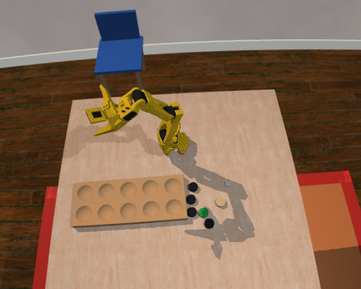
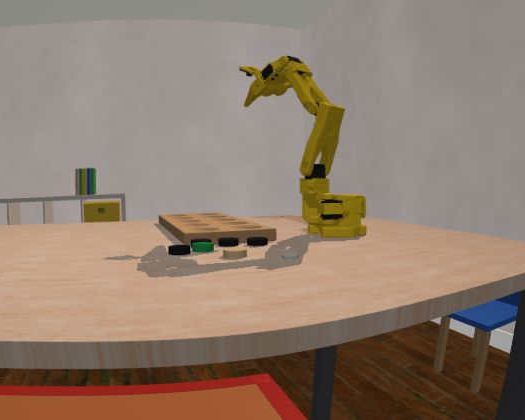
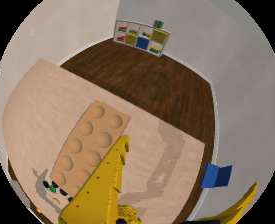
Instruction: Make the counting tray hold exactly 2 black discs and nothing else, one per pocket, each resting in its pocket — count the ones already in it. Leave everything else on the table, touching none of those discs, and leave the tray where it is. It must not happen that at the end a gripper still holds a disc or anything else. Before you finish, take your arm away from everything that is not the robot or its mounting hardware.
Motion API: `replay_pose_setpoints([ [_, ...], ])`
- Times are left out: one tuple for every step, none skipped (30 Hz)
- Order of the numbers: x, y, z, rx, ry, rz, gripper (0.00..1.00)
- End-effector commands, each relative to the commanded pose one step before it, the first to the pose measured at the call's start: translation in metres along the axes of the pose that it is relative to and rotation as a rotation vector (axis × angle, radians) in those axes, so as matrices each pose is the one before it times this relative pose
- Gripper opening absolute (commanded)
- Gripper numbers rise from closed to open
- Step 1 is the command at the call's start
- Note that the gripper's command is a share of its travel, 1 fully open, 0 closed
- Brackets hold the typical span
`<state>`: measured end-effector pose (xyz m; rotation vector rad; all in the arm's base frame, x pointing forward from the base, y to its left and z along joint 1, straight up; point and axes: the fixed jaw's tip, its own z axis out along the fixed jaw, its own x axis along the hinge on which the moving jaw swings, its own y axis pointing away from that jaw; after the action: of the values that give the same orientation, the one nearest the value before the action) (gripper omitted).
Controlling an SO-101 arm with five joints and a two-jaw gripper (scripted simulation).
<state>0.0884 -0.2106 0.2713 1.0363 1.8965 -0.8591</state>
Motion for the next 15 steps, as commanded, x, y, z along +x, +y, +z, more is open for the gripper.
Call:
replay_pose_setpoints([
  [-0.007428,0.00697,-0.008504,-0.01970,-0.06960,-0.05811,1.00],
  [0.000390,0.00196,0.000463,-0.00790,0.00063,-0.01259,1.00],
  [0.000000,0.00000,0.000000,0.00000,0.00000,0.00000,1.00],
  [0.000000,0.00000,0.000000,0.00000,0.00000,0.00000,1.00],
  [0.011663,0.00047,0.010280,-0.00959,0.07747,0.01661,1.00],
  [0.000500,0.00179,0.000506,-0.00683,0.00134,-0.01269,1.00],
  [0.000488,0.00179,0.000507,-0.00683,0.00128,-0.01271,1.00],
  [0.000475,0.00180,0.000508,-0.00683,0.00121,-0.01273,1.00],
  [0.000463,0.00180,0.000509,-0.00683,0.00115,-0.01275,1.00],
  [0.000450,0.00181,0.000510,-0.00683,0.00109,-0.01277,1.00],
  [0.000437,0.00181,0.000511,-0.00683,0.00103,-0.01278,1.00],
  [0.000425,0.00182,0.000512,-0.00683,0.00097,-0.01280,1.00],
  [0.000412,0.00182,0.000513,-0.00683,0.00091,-0.01282,1.00],
  [0.000399,0.00183,0.000514,-0.00683,0.00085,-0.01284,1.00],
  [0.000386,0.00183,0.000515,-0.00683,0.00079,-0.01286,1.00],
])
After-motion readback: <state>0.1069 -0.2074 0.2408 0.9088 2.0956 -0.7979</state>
